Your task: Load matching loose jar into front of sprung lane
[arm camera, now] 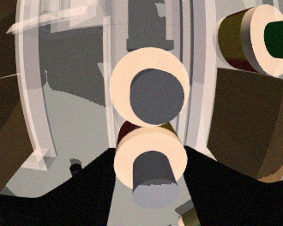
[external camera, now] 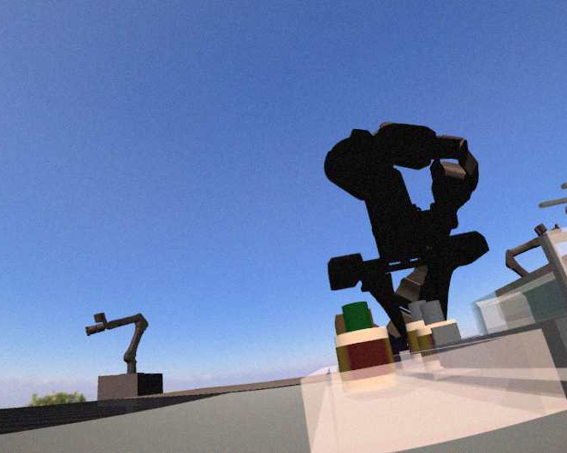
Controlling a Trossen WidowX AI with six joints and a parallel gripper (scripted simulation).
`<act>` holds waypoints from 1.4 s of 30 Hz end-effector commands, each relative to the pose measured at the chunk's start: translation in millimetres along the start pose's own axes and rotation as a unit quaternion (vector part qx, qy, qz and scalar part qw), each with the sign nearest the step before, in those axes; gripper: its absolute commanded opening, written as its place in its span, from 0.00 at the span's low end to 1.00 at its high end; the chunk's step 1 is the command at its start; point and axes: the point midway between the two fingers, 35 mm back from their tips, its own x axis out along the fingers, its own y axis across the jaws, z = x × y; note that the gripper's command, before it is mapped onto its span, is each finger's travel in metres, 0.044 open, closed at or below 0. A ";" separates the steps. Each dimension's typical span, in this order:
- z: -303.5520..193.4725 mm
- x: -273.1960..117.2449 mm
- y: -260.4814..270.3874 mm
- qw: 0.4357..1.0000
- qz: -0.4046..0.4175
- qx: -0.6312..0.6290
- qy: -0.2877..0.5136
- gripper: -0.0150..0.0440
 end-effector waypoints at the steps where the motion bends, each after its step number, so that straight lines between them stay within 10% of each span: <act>1: 3.5 1.0 1.6 1.000 0.005 -0.002 -0.009 0.25; 42: 0.0 9.3 1.8 1.000 0.005 -0.002 -0.009 0.25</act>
